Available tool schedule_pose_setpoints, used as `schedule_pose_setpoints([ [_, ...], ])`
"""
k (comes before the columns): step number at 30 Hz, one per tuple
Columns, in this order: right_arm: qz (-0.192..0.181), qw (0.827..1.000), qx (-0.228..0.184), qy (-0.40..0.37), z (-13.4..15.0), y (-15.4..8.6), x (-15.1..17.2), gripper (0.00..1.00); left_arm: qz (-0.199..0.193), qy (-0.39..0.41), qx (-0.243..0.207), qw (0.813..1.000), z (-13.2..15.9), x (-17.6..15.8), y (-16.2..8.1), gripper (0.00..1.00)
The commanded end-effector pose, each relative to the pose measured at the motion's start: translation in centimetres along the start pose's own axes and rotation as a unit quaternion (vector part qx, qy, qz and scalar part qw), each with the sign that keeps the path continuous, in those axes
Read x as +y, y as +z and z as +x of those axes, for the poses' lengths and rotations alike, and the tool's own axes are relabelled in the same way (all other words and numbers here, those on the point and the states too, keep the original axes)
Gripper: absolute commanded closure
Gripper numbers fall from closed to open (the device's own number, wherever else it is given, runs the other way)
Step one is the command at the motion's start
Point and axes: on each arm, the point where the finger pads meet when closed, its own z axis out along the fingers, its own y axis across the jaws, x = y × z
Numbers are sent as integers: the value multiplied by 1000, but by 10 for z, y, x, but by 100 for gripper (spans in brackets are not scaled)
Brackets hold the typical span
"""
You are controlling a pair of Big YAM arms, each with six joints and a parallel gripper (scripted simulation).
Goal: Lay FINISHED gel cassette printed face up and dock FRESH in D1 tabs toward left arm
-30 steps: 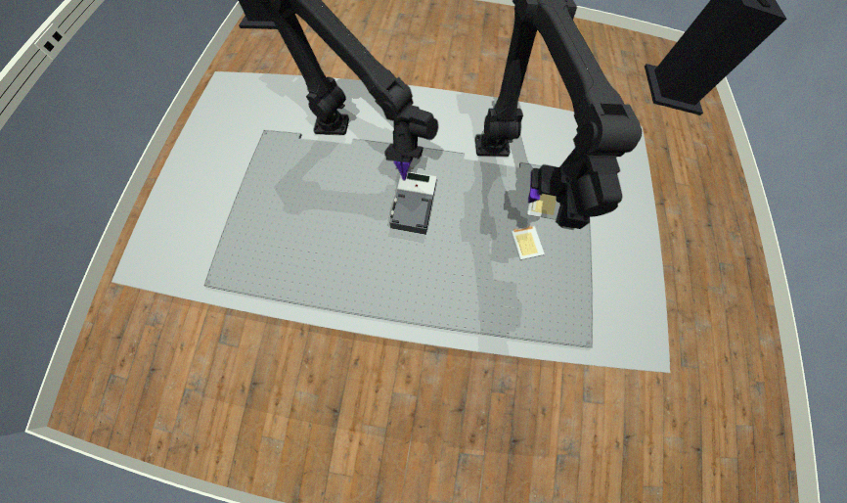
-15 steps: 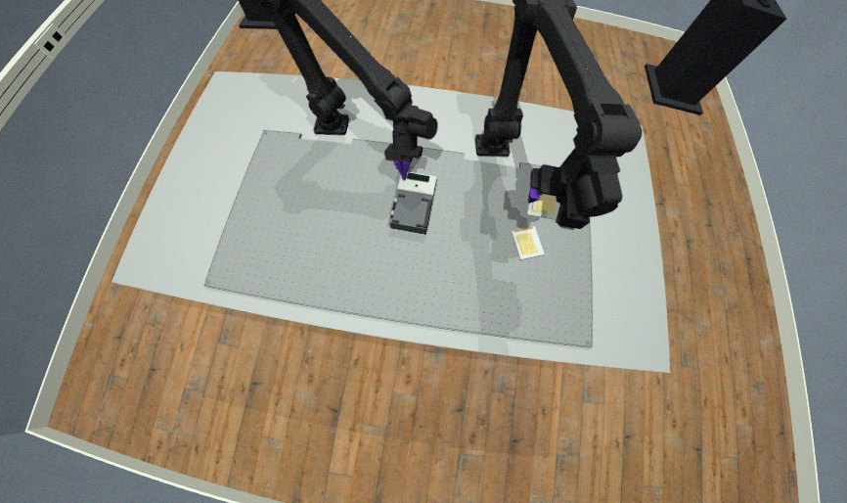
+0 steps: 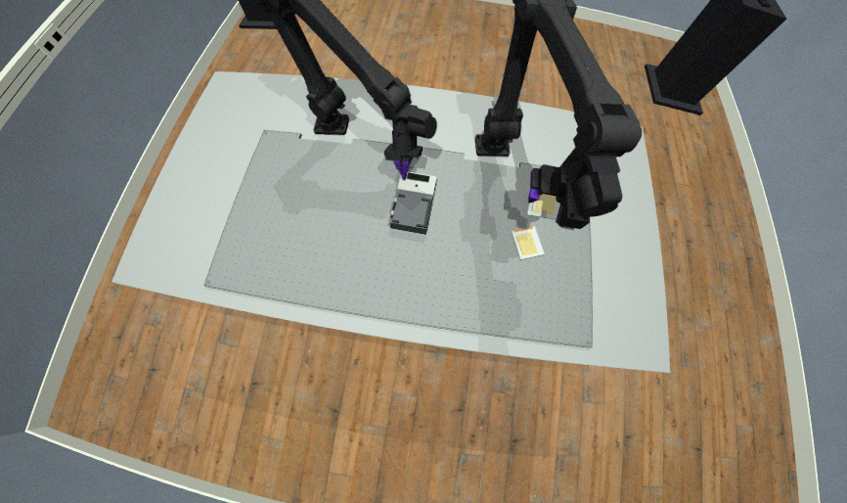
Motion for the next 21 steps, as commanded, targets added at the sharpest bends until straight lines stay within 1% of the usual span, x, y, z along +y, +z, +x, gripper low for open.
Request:
schedule_pose_setpoints([
  [1, -53, 997, -46, -31, -48, 35, 35, 100, -6, -6, -18, 1000, -8, 4, -20, 100],
  [21, -53, 997, -46, -31, -48, 35, 38, 100, -6, -6, -18, 1000, -8, 4, -20, 100],
])
